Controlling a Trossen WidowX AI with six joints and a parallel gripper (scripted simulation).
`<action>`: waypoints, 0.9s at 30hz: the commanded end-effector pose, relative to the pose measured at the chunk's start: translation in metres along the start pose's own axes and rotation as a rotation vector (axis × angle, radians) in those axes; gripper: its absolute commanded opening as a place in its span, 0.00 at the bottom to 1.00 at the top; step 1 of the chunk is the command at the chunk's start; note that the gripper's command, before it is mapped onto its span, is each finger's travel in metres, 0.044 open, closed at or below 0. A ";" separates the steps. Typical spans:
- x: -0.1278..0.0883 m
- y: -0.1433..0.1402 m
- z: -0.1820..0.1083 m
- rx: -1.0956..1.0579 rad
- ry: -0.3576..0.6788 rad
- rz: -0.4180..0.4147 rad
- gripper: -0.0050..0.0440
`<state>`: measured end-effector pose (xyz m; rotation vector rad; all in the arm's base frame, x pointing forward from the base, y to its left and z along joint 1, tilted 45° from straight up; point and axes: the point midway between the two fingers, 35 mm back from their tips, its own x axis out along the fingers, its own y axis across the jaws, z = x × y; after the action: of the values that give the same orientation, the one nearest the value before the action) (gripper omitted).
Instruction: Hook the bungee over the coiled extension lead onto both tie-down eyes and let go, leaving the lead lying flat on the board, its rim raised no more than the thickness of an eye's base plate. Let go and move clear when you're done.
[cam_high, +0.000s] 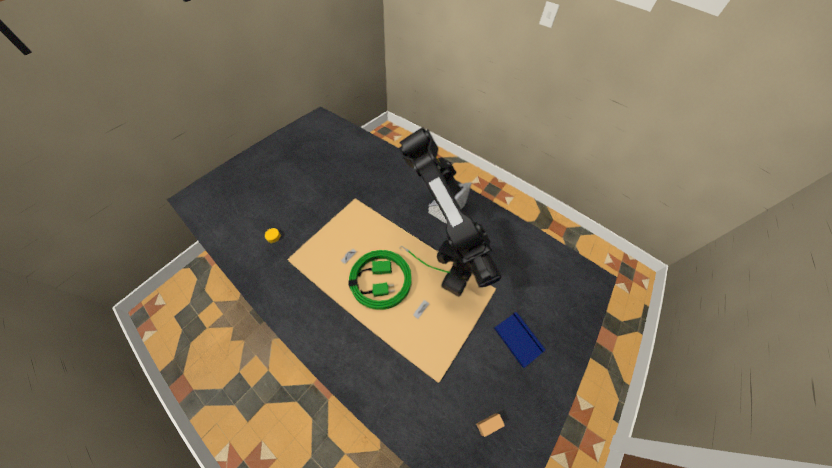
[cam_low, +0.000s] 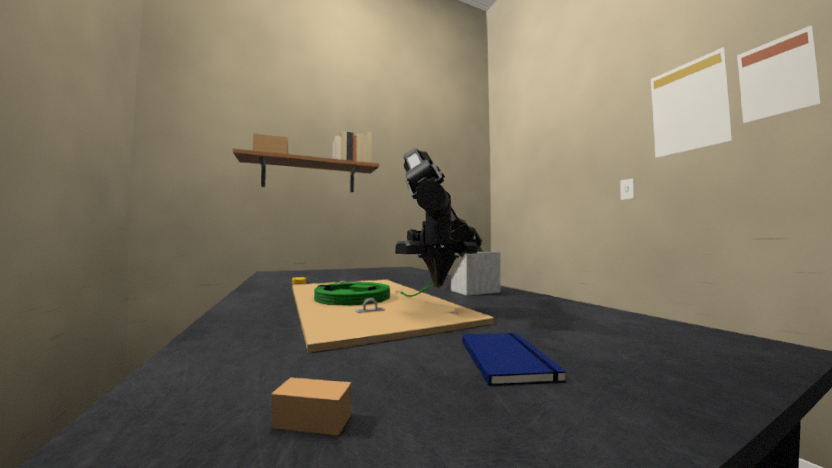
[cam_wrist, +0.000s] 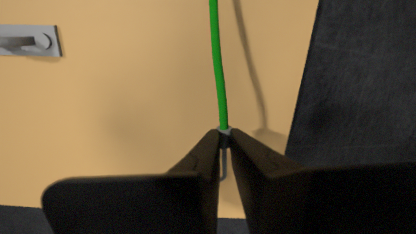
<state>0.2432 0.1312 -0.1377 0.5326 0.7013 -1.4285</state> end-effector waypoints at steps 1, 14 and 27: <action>-0.005 0.005 0.003 0.012 0.004 0.009 0.03; -0.008 0.073 0.035 0.062 0.028 0.181 0.00; -0.006 0.103 0.064 0.108 -0.012 0.268 0.00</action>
<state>0.3487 0.0946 -0.1038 0.6589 0.5287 -1.2398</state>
